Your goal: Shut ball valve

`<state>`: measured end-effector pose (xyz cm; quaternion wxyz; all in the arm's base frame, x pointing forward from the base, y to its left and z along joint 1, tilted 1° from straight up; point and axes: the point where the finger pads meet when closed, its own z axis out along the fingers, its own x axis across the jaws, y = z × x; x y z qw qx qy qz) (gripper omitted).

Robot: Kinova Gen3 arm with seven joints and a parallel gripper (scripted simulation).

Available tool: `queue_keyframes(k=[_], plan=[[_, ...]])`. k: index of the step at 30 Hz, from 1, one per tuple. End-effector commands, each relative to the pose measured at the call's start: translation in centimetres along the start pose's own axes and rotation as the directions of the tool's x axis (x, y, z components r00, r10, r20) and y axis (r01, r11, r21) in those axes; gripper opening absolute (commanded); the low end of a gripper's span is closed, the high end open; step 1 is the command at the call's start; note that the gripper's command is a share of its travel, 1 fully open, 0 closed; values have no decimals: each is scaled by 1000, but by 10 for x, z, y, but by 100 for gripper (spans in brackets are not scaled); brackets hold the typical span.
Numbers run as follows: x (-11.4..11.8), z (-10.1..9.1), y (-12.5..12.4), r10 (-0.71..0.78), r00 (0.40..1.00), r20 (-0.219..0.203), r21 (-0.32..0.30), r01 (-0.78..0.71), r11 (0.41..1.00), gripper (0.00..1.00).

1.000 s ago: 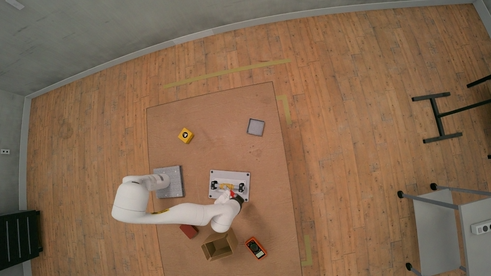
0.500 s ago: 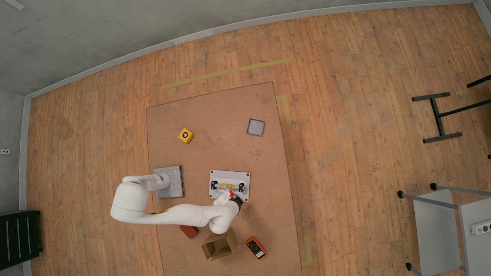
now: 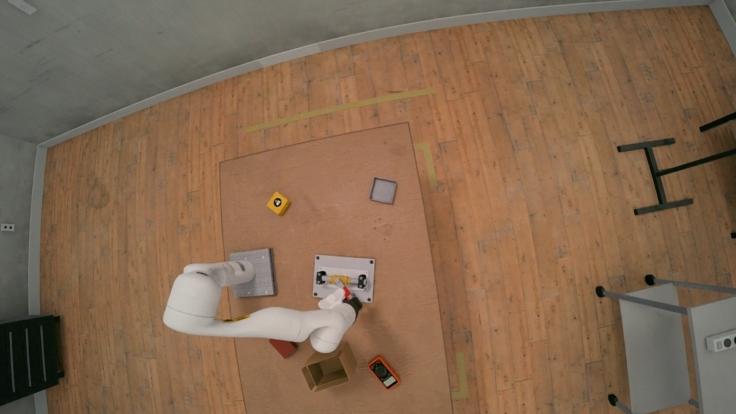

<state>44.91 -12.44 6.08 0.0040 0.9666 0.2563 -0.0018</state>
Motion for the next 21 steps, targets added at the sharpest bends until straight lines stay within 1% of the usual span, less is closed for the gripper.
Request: queue_keyframes(k=[1,14,21], plan=[[-1,-1,0,1,1000,0,-1,-1,1000,0],[-8,-1,0,99,995,0,-1,-99,995,0],[-9,-1,0,118,993,0,-1,-118,993,0]])
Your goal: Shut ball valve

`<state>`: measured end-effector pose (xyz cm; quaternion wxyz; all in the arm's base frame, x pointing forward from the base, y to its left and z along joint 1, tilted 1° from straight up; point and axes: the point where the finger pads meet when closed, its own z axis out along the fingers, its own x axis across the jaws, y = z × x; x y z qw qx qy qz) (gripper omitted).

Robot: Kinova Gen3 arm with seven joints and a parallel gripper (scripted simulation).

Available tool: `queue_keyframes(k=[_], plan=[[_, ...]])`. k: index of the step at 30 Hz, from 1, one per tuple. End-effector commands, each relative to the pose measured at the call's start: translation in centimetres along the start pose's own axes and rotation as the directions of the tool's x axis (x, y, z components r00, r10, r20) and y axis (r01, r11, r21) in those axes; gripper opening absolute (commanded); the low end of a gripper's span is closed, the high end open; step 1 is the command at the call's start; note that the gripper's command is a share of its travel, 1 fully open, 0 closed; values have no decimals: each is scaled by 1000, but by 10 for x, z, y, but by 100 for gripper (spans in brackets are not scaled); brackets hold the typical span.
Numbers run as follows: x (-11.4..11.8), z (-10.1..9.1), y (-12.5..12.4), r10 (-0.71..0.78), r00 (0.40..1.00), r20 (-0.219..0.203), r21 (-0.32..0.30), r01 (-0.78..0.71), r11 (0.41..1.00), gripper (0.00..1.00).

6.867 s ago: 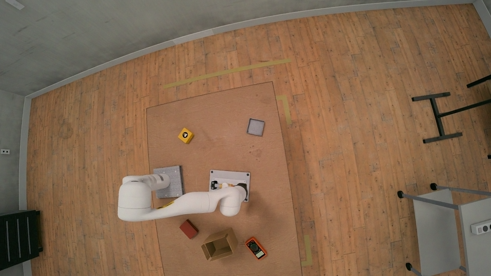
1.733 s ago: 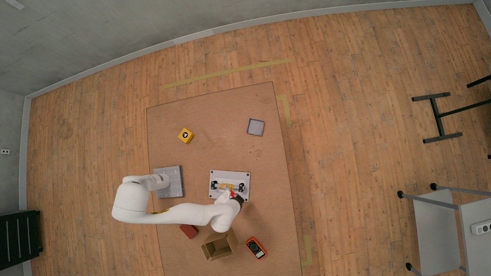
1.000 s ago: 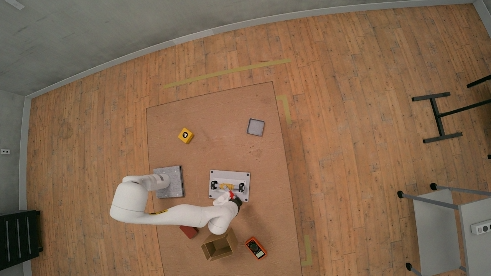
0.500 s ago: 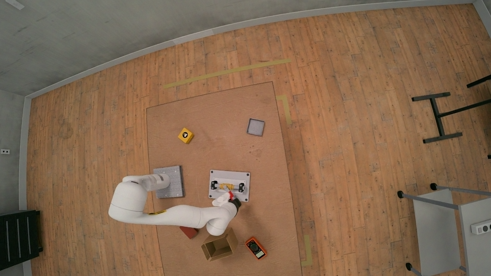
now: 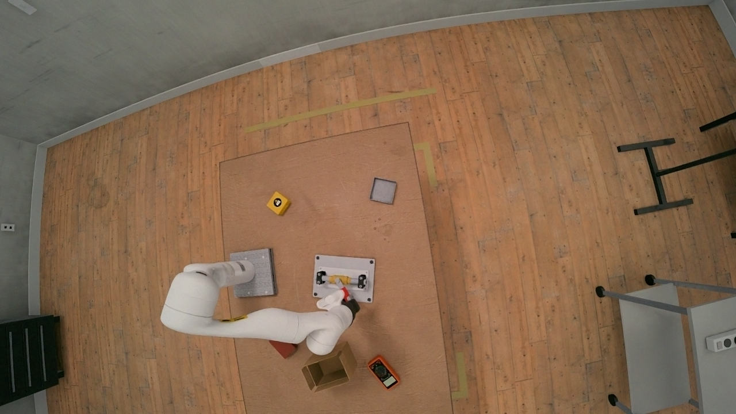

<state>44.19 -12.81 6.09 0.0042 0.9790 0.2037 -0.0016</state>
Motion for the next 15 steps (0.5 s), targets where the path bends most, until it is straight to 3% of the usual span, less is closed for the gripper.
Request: queue_keyframes(k=[1,15], plan=[[-2,-1,0,22,1000,0,0,-22,1000,0],[-8,-1,0,99,995,0,-1,-99,995,0]])
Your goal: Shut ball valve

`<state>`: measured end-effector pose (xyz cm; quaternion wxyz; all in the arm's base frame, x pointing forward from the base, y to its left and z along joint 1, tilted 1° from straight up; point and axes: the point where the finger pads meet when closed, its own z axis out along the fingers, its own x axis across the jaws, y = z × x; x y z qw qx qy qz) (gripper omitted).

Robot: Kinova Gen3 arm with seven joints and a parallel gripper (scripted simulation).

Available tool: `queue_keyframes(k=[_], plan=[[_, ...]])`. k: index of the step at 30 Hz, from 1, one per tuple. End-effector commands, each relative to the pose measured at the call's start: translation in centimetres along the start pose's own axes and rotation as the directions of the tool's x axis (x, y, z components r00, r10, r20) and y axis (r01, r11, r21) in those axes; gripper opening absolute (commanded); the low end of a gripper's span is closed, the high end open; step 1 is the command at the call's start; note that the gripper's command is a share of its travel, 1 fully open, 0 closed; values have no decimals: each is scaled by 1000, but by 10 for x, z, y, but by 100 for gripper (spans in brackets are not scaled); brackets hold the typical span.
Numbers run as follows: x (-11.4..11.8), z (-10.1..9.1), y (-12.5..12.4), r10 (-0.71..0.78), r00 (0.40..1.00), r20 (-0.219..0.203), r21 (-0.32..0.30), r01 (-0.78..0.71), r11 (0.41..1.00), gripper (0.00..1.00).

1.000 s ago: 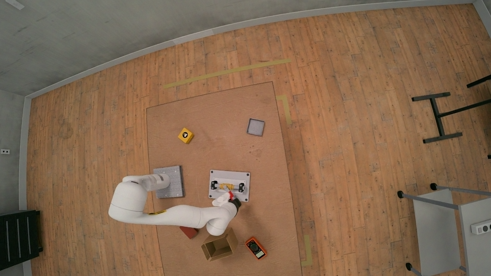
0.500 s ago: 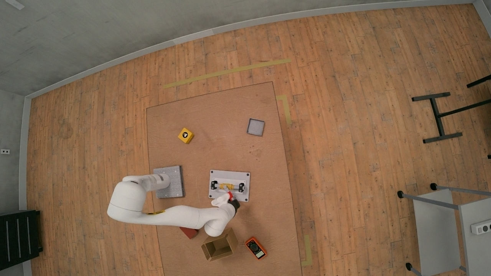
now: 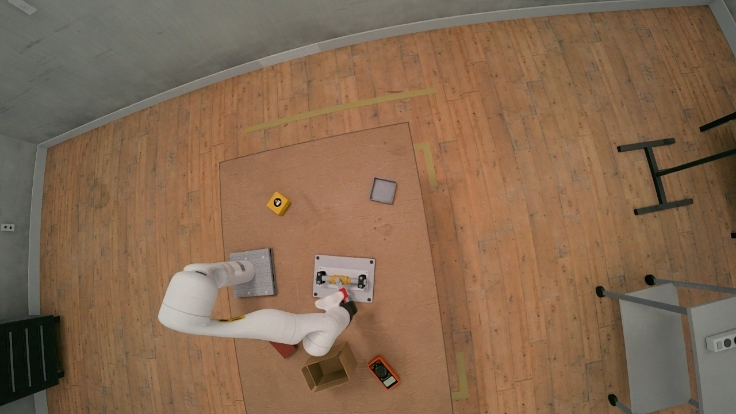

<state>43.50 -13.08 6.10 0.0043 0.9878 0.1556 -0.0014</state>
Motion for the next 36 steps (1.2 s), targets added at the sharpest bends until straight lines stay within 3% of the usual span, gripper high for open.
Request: queue_keyframes(k=[1,36], plan=[[-1,-1,0,3,1000,0,0,-3,1000,0],[-16,-1,-1,207,978,0,0,-207,978,0]])
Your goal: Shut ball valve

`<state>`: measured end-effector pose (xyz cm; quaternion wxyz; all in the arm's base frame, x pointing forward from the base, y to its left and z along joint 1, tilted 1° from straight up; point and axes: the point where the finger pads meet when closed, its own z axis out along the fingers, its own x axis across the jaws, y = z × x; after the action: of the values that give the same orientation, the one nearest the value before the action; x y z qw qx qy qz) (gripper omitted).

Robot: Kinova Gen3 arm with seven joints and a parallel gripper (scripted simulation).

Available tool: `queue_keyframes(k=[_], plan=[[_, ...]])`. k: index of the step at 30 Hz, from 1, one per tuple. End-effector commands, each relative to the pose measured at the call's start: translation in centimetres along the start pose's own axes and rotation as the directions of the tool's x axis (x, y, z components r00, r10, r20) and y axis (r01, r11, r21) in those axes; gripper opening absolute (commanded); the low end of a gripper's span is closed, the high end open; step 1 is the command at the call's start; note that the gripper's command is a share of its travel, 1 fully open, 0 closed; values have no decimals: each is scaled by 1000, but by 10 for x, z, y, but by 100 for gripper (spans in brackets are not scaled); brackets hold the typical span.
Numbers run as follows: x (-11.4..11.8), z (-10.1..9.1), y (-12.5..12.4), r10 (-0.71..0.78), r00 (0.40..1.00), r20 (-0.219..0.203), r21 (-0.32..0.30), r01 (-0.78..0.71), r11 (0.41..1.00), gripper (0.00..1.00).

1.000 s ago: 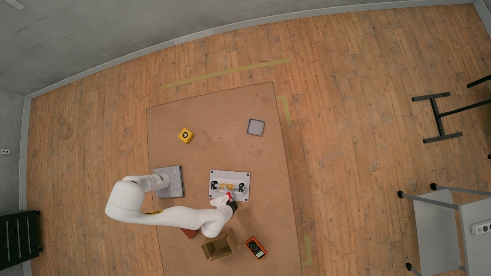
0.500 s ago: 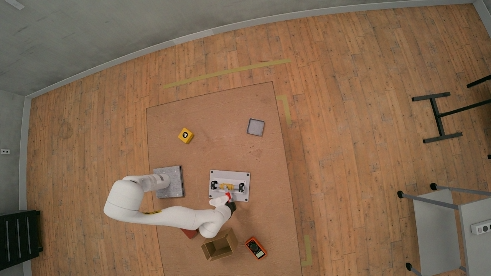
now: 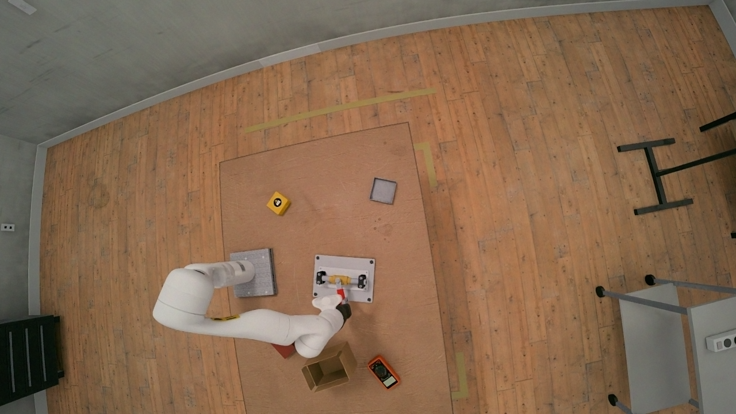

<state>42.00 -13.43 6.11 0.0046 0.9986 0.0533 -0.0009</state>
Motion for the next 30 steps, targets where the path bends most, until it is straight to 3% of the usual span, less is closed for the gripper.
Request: queue_keyframes(k=[1,30], plan=[[-1,-1,0,4,1000,0,0,-4,1000,0],[-13,-1,-1,172,985,0,0,-172,985,0]])
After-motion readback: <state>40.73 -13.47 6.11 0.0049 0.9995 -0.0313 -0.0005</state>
